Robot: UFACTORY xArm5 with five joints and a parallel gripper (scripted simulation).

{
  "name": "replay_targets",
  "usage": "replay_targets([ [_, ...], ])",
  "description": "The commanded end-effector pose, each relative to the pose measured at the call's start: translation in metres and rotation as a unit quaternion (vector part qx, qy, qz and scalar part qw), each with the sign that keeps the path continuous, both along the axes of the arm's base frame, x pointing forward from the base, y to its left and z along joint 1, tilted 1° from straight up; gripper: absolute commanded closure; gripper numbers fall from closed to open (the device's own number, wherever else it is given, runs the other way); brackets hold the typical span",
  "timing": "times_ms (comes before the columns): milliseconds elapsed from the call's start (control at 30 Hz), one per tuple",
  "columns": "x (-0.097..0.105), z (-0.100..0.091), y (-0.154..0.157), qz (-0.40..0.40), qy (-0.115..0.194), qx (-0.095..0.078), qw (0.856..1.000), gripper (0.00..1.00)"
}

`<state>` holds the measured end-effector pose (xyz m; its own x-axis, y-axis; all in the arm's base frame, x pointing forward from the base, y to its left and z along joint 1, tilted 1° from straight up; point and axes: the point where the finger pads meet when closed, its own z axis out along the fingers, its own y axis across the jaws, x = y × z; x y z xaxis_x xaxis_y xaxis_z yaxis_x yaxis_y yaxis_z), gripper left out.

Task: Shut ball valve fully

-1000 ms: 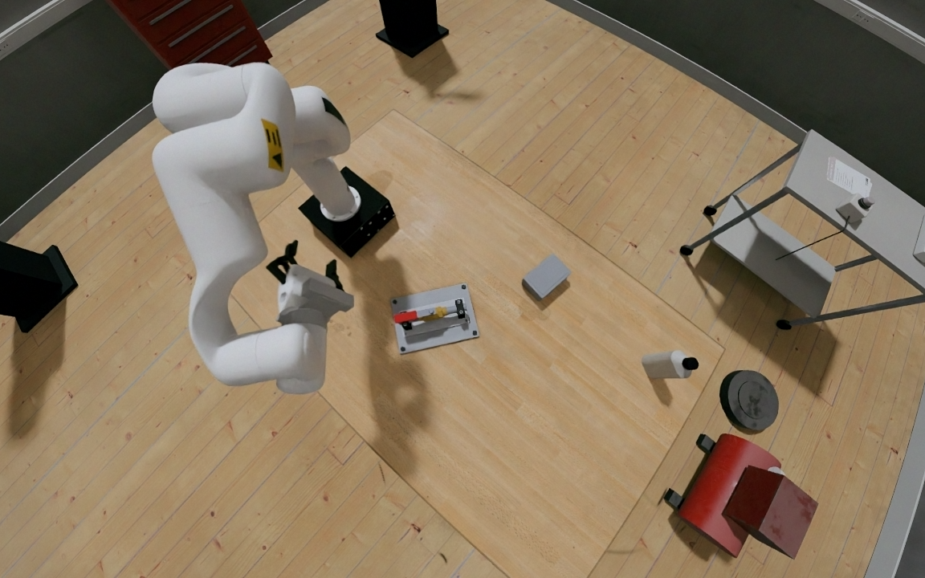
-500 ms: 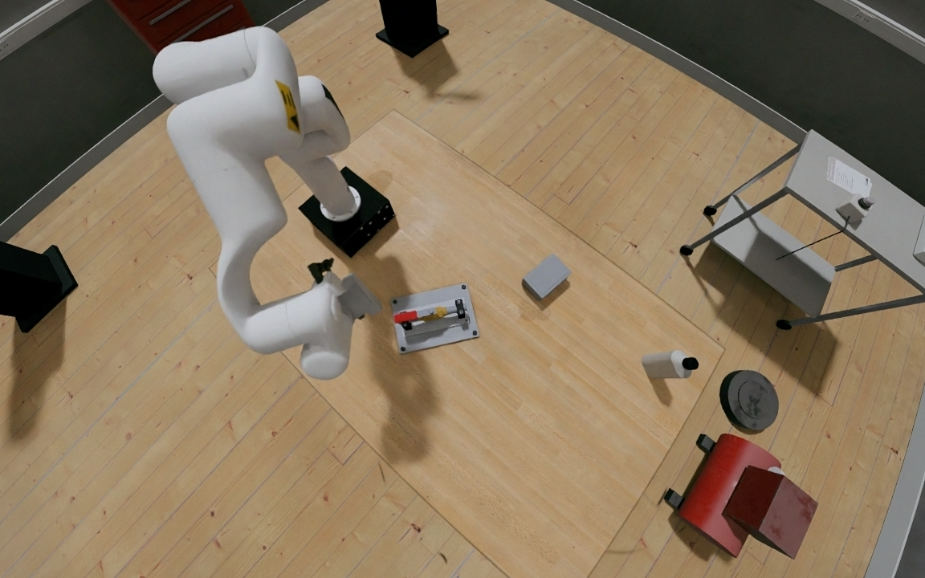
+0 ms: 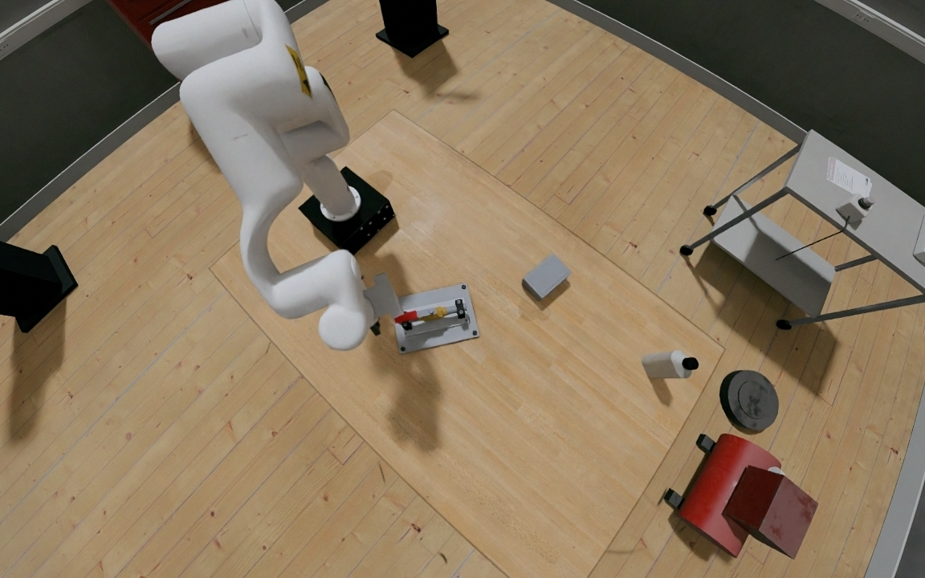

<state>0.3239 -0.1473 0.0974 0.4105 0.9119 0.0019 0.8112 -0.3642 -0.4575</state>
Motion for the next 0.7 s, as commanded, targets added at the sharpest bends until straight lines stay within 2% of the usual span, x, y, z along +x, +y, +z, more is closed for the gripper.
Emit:
replay_targets([
  [0, 0.026, -0.009, 0.004, -0.031, -0.072, -0.053, 0.996, 0.0],
  [33, 0.026, -0.009, 0.004, -0.031, -0.072, -0.053, 0.996, 0.0],
  [67, 0.035, -0.011, 0.006, -0.042, -0.095, -0.068, 0.992, 0.0],
  [133, 0.035, -0.011, 0.006, -0.042, -0.095, -0.068, 0.992, 0.0],
  [167, 0.042, -0.011, 0.008, -0.052, -0.116, -0.08, 0.989, 0.0],
  [200, 0.042, -0.011, 0.008, -0.052, -0.116, -0.08, 0.989, 0.0],
  [233, 0.049, -0.011, 0.01, -0.061, -0.135, -0.09, 0.985, 0.0],
  [267, 0.049, -0.011, 0.01, -0.061, -0.135, -0.09, 0.985, 0.0],
  [333, 0.06, -0.01, 0.013, -0.076, -0.167, -0.104, 0.978, 0.0],
  [367, 0.06, -0.01, 0.013, -0.076, -0.167, -0.104, 0.978, 0.0],
  [500, 0.072, -0.007, 0.018, -0.094, -0.201, -0.117, 0.968, 0.0],
  [667, 0.074, -0.007, 0.019, -0.097, -0.207, -0.119, 0.966, 0.0],
])
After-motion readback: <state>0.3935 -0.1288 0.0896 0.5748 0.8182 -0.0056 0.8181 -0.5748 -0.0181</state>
